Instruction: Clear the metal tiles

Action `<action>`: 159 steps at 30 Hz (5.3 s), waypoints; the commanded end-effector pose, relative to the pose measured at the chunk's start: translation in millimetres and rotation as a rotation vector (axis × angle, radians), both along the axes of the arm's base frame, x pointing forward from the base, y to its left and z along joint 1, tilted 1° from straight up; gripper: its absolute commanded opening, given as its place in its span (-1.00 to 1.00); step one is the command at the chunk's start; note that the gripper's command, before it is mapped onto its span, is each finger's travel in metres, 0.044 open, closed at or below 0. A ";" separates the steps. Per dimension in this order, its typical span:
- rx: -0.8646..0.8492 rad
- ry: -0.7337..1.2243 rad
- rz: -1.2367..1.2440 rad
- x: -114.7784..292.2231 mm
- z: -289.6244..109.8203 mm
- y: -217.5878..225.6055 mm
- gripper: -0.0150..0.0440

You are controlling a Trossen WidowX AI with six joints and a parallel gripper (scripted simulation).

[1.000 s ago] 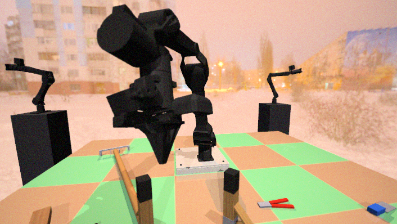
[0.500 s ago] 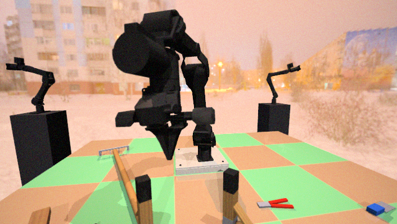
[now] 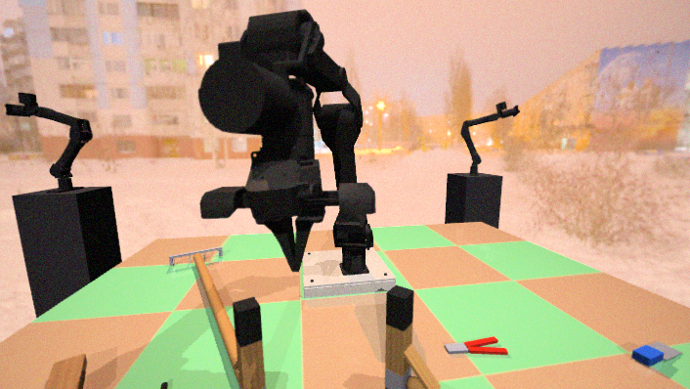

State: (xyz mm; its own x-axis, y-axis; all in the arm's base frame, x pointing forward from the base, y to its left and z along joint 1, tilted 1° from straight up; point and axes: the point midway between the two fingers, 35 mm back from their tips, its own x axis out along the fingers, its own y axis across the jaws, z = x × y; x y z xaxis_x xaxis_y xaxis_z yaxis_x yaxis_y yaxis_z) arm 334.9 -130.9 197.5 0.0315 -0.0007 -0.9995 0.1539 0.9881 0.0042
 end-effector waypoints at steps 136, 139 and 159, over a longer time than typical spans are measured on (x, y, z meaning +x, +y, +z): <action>-0.033 0.007 0.079 5.6 -96.5 -122.6 -0.49; -0.033 0.007 0.079 4.8 -96.5 -127.4 -0.49; -0.036 0.008 0.079 -2.7 -97.2 -158.6 -0.49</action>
